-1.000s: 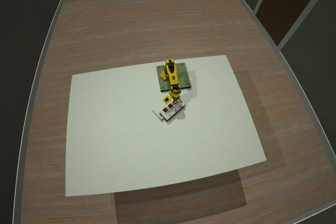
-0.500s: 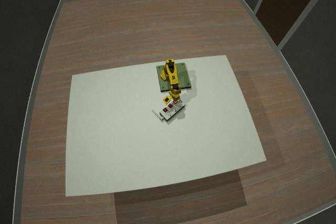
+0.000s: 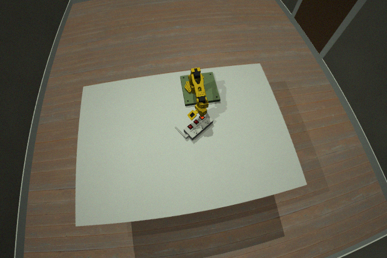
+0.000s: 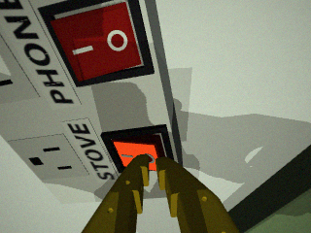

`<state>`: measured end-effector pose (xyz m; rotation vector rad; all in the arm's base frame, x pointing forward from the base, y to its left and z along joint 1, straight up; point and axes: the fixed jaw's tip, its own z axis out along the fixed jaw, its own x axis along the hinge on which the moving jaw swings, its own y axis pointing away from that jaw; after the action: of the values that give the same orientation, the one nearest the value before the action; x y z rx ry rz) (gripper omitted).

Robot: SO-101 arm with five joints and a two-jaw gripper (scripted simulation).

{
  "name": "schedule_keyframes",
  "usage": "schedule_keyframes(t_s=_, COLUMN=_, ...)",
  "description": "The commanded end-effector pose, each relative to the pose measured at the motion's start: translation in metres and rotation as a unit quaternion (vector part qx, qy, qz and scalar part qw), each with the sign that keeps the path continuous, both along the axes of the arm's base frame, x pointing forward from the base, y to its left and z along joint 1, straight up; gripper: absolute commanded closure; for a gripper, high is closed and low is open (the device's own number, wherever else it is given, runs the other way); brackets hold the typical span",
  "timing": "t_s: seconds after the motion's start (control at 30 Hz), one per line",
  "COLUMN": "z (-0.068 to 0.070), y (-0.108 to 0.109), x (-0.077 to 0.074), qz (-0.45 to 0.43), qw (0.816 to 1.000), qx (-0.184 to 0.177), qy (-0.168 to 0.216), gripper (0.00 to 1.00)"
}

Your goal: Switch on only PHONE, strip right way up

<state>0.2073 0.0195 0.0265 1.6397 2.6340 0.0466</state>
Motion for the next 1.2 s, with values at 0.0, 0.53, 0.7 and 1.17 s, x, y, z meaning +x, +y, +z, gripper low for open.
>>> schedule_keyframes(t_s=0.0, z=-0.0103, y=-0.0007, x=-0.0085, qz=-0.004, qw=1.000, qx=-0.002, qy=0.024, gripper=1.00)
schedule_keyframes(t_s=0.53, z=-0.0138, y=-0.0013, x=-0.0109, qz=-0.005, qw=1.000, qx=-0.002, qy=0.024, gripper=1.00)
schedule_keyframes(t_s=0.7, z=-0.0154, y=-0.0017, x=-0.0121, qz=-0.006, qw=1.000, qx=-0.002, qy=0.024, gripper=1.00)
schedule_keyframes(t_s=1.17, z=-0.0187, y=-0.0023, x=-0.0143, qz=-0.007, qw=1.000, qx=-0.002, qy=0.024, gripper=1.00)
